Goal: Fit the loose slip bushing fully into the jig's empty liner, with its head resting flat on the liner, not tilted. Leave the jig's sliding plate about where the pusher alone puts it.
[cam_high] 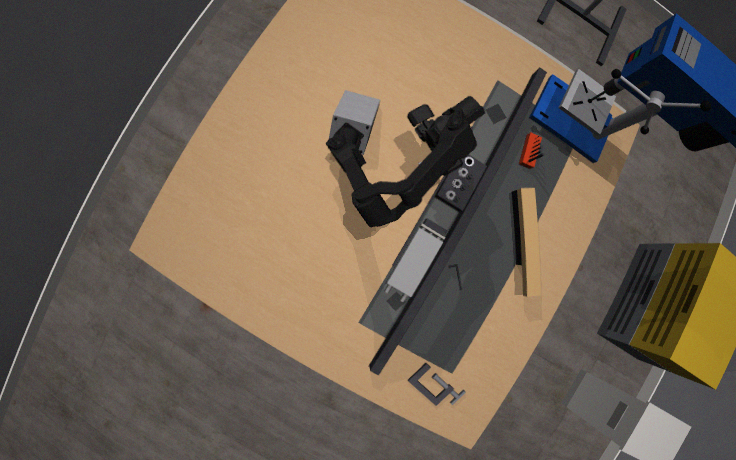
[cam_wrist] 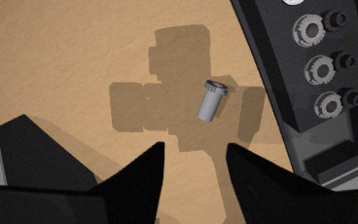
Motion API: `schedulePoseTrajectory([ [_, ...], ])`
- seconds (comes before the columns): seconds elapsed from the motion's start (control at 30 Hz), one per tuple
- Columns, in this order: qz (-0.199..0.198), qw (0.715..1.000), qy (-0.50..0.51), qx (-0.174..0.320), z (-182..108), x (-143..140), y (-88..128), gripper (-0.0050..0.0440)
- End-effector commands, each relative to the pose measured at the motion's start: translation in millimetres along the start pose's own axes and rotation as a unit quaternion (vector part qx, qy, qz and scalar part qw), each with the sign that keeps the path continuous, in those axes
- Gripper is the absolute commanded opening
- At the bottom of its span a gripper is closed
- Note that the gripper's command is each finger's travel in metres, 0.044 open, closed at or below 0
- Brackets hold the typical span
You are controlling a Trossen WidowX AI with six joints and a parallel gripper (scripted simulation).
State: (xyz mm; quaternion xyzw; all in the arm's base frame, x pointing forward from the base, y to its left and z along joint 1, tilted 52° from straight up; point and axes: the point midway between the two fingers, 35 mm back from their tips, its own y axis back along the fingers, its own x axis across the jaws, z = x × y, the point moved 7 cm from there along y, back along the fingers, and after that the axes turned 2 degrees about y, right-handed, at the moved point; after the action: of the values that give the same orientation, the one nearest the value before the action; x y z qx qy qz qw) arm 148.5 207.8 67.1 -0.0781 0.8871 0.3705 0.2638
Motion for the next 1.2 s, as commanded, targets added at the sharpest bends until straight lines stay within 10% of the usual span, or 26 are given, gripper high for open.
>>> schedulePoseTrajectory([
  [0.0, 0.002, 1.0, -0.006, -0.008, 1.5, -2.0, 4.7, 0.0175],
  [0.7, 0.004, 1.0, -0.007, -0.004, 4.1, -1.5, 4.0, 0.0199],
  [1.17, 0.004, 0.977, 0.026, 0.213, 45.0, -13.8, -67.2, 0.0233],
])
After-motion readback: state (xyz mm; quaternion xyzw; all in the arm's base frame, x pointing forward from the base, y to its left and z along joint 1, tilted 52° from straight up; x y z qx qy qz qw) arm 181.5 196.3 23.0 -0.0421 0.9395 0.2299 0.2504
